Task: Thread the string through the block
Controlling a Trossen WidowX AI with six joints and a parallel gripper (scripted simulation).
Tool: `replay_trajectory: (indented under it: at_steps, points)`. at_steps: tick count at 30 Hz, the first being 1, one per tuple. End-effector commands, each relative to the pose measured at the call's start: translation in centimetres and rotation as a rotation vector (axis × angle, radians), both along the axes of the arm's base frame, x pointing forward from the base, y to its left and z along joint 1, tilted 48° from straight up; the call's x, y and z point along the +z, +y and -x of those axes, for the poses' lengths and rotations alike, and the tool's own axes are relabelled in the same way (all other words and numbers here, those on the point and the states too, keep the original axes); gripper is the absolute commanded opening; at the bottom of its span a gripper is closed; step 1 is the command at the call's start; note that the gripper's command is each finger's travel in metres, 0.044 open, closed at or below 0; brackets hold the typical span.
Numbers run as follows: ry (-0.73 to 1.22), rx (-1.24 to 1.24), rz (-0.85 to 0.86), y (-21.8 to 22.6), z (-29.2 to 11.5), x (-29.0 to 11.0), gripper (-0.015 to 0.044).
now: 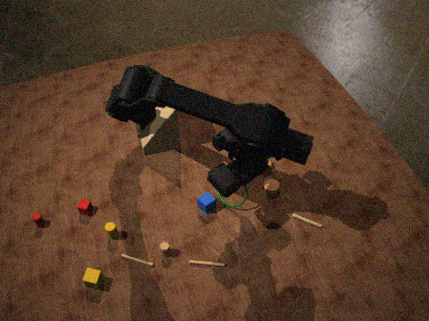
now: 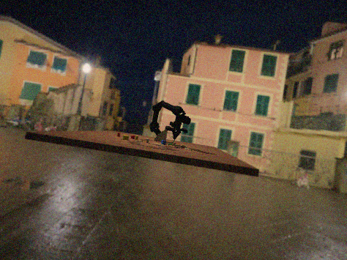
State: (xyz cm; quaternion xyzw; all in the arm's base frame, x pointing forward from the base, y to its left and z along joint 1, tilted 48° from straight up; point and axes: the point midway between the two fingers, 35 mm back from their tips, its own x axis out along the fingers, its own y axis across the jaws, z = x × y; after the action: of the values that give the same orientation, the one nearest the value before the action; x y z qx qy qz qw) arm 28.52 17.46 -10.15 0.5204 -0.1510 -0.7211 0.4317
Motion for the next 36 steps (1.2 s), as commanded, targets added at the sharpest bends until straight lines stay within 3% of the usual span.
replay_trajectory:
  at_steps: [1,36]
  points:
    - [-0.010,0.010,-0.009,0.2,-0.6,-0.1,0.0000]
    - [-0.062,0.083,-0.058,1.2,-4.8,-0.3,0.0000]
